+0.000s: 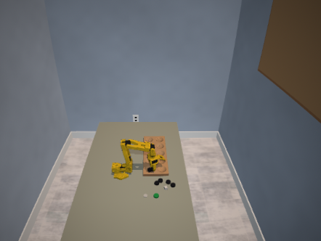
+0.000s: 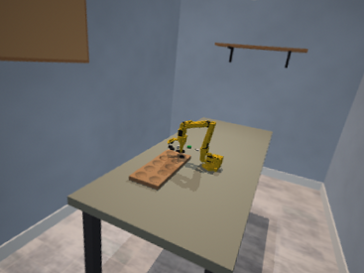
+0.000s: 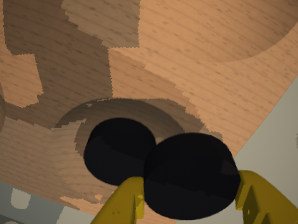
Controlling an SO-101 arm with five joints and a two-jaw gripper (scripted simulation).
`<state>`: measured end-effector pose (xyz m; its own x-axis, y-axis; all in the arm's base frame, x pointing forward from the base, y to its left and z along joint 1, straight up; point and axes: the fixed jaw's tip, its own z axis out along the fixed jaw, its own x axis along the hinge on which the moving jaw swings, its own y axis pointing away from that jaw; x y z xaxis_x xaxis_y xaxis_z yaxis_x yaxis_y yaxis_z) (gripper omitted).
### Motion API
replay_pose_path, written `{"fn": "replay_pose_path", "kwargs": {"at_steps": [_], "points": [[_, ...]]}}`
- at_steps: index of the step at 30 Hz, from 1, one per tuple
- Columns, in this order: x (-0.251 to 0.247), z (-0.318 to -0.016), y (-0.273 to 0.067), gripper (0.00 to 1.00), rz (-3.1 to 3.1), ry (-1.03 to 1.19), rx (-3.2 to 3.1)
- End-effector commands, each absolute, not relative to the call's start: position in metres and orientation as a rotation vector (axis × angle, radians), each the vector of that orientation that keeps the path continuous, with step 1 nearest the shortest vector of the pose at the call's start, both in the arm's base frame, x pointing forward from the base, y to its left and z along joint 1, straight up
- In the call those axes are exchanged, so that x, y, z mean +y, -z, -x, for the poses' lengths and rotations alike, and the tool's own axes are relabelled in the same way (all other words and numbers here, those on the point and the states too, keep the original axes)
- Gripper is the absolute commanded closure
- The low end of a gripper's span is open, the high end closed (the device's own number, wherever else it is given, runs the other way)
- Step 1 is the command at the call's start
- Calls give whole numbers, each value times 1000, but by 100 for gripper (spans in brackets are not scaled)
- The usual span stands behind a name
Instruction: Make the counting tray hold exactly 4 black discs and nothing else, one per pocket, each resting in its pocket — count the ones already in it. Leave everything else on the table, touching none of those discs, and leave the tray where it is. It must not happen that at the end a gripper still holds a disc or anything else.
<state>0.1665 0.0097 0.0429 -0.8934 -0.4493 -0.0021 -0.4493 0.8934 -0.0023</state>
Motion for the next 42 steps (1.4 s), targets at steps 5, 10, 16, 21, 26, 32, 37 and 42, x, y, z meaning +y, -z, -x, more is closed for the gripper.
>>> {"fn": "replay_pose_path", "kwargs": {"at_steps": [5,10,16,21,26,32,37,42], "points": [[37,-171,-51,100,949,13,2934],[50,-169,-51,100,1060,9,2895],[65,-165,-51,100,1185,5,2846],[77,-160,-51,100,1290,2,2800],[87,-156,-51,100,1373,-1,2760],[93,-153,-51,100,1423,-2,2735],[97,-150,-51,100,1465,-4,2712],[100,-149,-51,100,1487,-5,2701]]}}
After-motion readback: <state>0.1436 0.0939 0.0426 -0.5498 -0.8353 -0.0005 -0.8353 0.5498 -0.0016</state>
